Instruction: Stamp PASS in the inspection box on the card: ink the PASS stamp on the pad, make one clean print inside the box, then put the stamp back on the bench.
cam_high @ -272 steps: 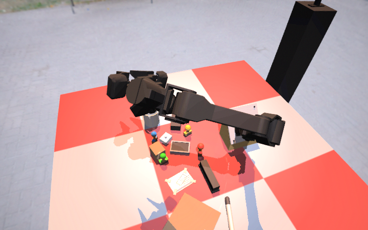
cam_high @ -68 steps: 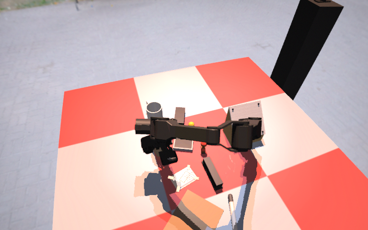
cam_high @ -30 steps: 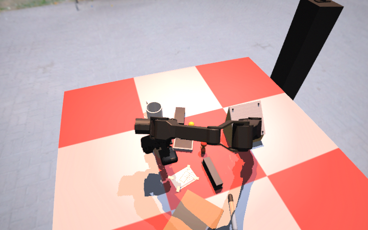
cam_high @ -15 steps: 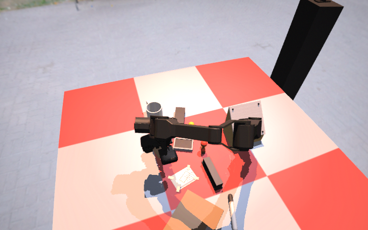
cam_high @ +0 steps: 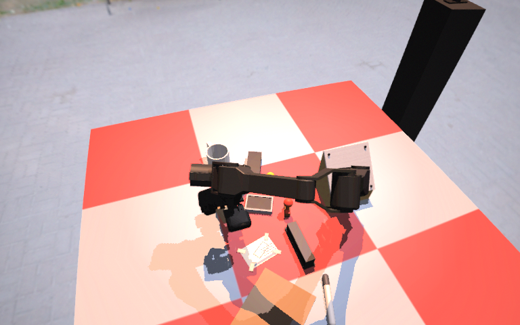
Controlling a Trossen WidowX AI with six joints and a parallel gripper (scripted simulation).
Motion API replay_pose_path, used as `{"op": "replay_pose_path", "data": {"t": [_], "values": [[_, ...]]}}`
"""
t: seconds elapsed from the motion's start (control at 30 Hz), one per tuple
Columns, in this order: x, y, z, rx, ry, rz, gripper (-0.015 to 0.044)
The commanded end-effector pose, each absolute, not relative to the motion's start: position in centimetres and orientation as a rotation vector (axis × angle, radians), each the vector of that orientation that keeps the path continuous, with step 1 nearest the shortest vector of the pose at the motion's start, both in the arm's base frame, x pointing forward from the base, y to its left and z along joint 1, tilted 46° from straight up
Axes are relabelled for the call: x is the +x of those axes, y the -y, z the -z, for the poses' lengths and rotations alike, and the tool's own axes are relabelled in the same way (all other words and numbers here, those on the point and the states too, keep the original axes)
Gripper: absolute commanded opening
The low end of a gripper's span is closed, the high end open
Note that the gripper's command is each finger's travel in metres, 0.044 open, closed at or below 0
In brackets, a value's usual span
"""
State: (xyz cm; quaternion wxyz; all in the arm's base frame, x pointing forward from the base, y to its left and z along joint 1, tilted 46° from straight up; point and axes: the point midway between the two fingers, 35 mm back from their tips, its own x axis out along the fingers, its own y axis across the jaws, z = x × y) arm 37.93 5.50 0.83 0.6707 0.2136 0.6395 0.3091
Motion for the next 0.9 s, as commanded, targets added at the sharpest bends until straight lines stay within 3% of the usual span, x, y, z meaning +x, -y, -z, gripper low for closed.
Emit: {"op": "replay_pose_path", "data": {"t": [0.0, 0.87], "values": [[37.94, -5.33, -0.96, 0.471, -1.440, -0.696, 0.0000], [38.04, -4.46, -1.90, 0.460, -1.437, -0.680, 0.0000]]}}
